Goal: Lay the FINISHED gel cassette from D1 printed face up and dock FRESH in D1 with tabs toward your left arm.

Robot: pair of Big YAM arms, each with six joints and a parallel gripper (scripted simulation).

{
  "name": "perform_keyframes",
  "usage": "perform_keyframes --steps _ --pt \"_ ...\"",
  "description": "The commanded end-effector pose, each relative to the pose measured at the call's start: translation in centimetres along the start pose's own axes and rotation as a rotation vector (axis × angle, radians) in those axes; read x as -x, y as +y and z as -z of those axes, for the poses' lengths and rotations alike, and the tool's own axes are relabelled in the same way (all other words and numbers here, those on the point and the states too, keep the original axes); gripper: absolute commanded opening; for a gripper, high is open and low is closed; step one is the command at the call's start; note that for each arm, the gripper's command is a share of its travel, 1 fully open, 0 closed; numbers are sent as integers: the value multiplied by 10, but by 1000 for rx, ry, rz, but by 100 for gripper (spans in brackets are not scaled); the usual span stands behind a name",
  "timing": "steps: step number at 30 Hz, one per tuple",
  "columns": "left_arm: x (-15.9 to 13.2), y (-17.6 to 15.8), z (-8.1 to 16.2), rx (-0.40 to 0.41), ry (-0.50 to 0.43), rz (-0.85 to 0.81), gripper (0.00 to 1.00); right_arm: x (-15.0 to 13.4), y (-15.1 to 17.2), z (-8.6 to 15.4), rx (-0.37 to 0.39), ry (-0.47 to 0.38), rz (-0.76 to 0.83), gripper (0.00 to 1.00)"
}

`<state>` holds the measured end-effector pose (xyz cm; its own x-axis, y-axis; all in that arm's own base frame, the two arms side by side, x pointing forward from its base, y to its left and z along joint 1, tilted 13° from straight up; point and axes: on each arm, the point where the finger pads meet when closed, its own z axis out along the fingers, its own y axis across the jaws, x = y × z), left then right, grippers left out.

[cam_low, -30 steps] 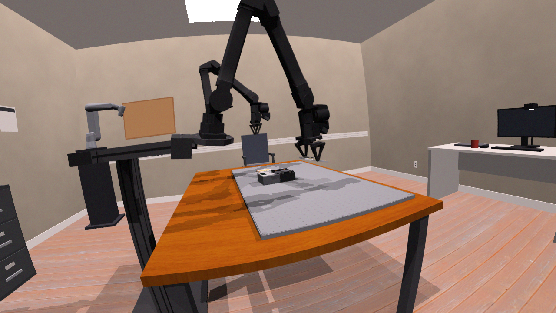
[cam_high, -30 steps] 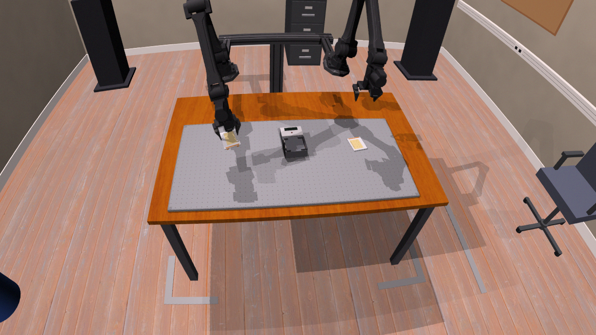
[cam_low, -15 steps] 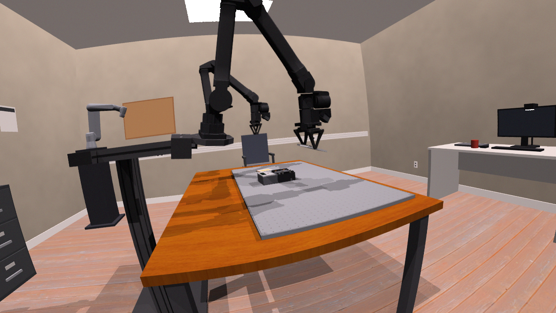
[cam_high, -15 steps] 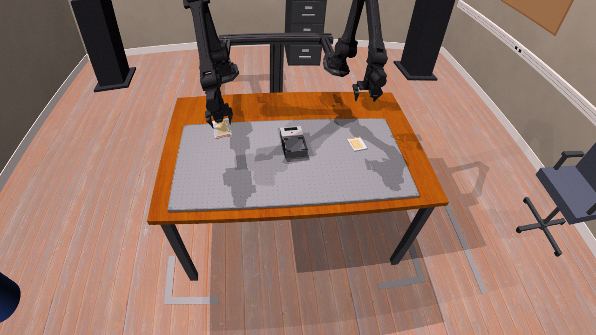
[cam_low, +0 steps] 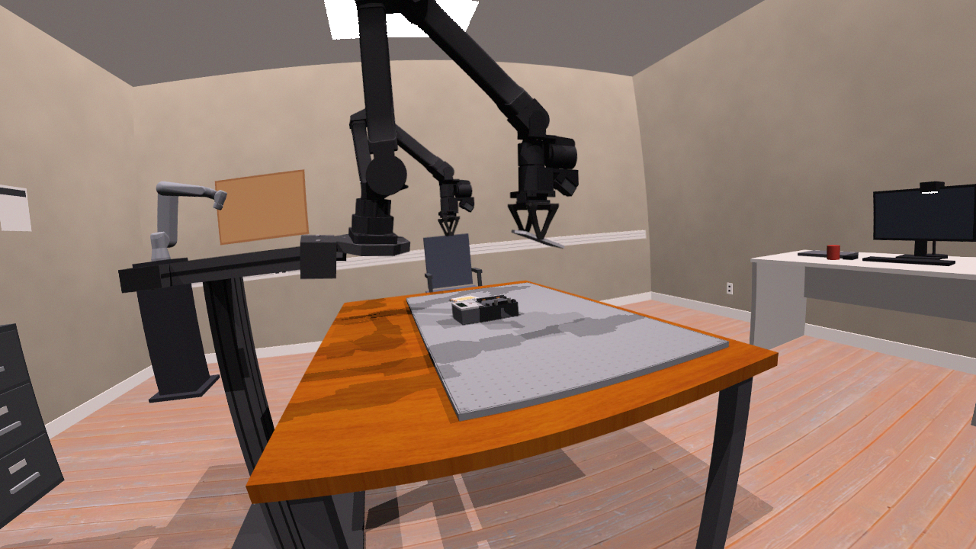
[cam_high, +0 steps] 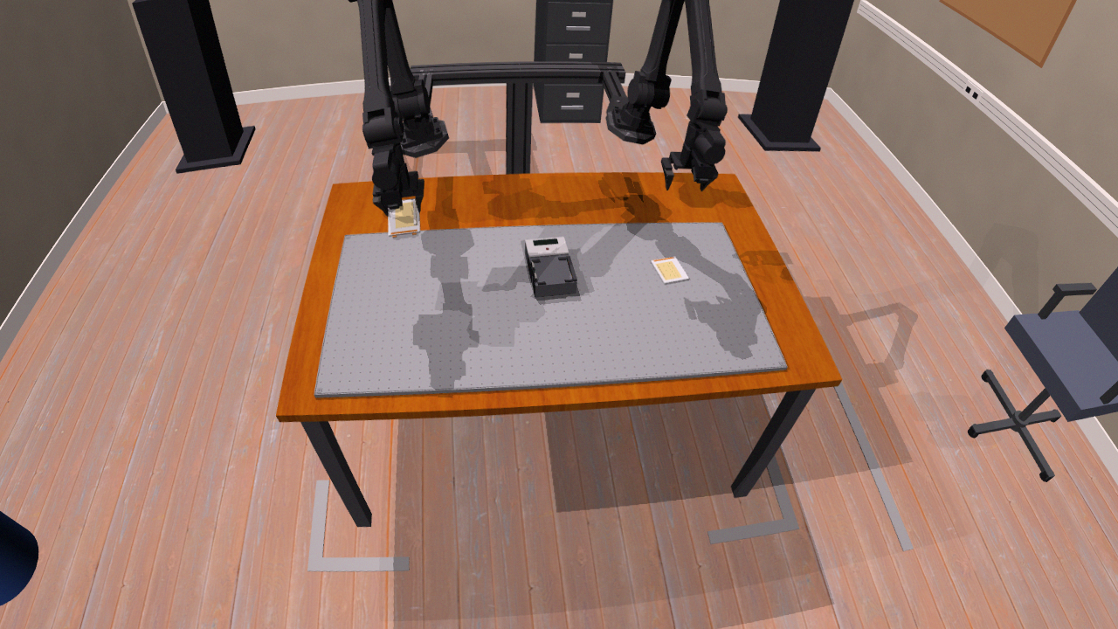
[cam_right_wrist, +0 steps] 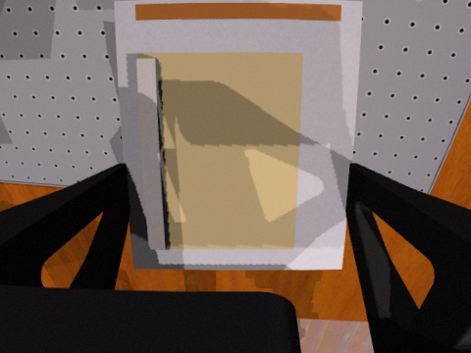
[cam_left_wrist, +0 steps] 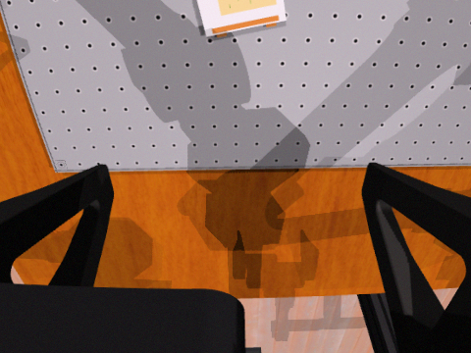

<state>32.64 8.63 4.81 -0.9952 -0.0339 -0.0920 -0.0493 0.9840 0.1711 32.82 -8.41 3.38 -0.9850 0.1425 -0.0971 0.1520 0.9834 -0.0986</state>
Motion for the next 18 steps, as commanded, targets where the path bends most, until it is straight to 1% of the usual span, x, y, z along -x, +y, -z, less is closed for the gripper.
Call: perform_keyframes --steps 1,11,15,18 --pt "17 0 13 5 -33 4 100 15 -9 26 -7 -40 -49 0" --pt "17 0 13 5 -33 4 100 30 33 4 36 -37 265 0" --pt "17 0 13 5 -33 4 100 38 50 -4 53 -53 396 0" --pt "17 0 13 5 -33 4 100 39 54 -5 53 -53 400 0"
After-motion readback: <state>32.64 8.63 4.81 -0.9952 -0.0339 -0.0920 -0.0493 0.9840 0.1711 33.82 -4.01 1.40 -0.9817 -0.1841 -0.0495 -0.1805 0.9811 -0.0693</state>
